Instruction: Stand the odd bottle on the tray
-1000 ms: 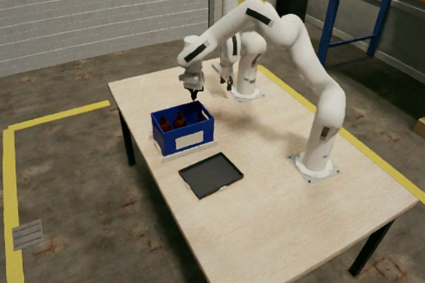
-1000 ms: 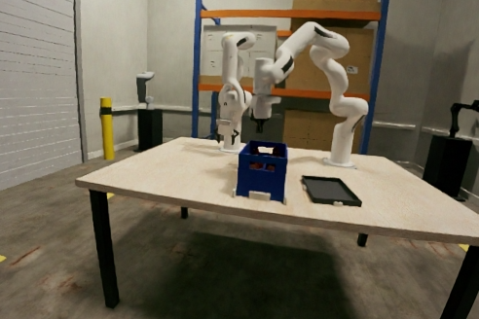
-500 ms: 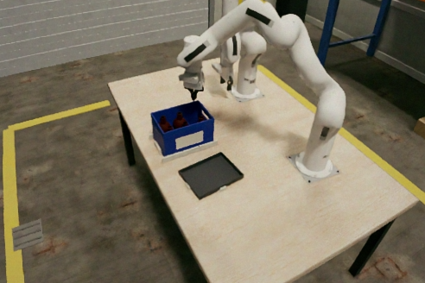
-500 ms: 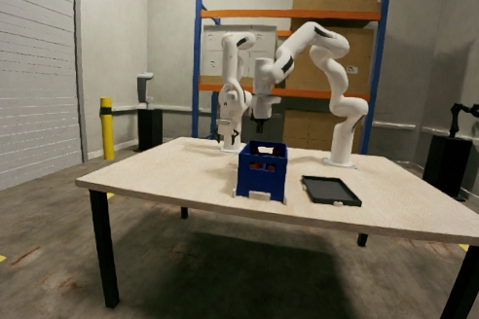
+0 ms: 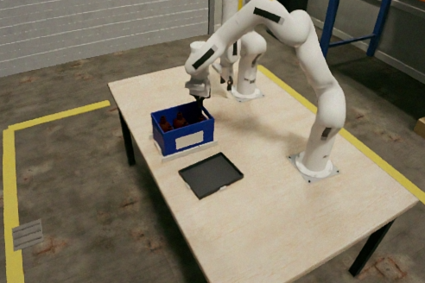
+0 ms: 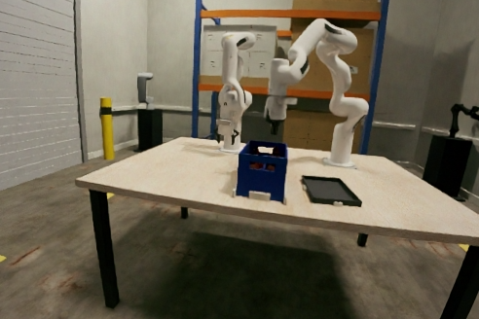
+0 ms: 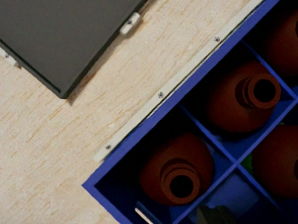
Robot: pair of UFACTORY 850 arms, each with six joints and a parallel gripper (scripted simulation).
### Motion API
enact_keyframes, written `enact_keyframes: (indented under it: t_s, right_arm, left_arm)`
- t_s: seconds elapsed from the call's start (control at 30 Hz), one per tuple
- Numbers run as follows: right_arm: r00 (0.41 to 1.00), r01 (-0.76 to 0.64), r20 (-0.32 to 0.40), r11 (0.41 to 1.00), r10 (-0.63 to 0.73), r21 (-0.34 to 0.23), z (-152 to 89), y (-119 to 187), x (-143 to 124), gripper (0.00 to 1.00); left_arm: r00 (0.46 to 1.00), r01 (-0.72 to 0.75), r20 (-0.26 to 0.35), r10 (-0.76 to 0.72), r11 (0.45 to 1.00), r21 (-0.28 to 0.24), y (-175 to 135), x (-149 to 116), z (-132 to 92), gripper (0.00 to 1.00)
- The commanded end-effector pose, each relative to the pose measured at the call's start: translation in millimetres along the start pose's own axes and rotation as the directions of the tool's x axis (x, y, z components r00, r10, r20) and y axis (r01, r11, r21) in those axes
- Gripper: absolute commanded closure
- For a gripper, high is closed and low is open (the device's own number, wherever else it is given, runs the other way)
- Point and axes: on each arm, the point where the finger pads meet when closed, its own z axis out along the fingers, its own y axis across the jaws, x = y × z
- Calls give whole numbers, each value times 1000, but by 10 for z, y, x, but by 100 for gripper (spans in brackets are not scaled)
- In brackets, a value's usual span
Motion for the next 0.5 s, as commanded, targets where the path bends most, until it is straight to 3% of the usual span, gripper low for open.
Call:
enact_keyframes:
  t_s: [0.0, 0.1, 0.13, 0.47]
  right_arm:
    - [1000, 0, -1, 1000, 0, 0, -1, 0, 5, 0]
    - [1000, 0, -1, 1000, 0, 0, -1, 0, 5, 0]
    - [1000, 0, -1, 1000, 0, 0, -1, 0, 5, 0]
    - [1000, 0, -1, 1000, 0, 0, -1, 0, 5, 0]
  left_arm:
    - [1000, -2, 2, 2, 1000, -8, -96, 93, -18, 100]
    - [1000, -2, 2, 2, 1000, -8, -96, 93, -18, 100]
    - [1000, -2, 2, 2, 1000, -8, -96, 93, -18, 34]
    - [1000, -2, 2, 2, 1000, -8, -96, 93, -18, 34]
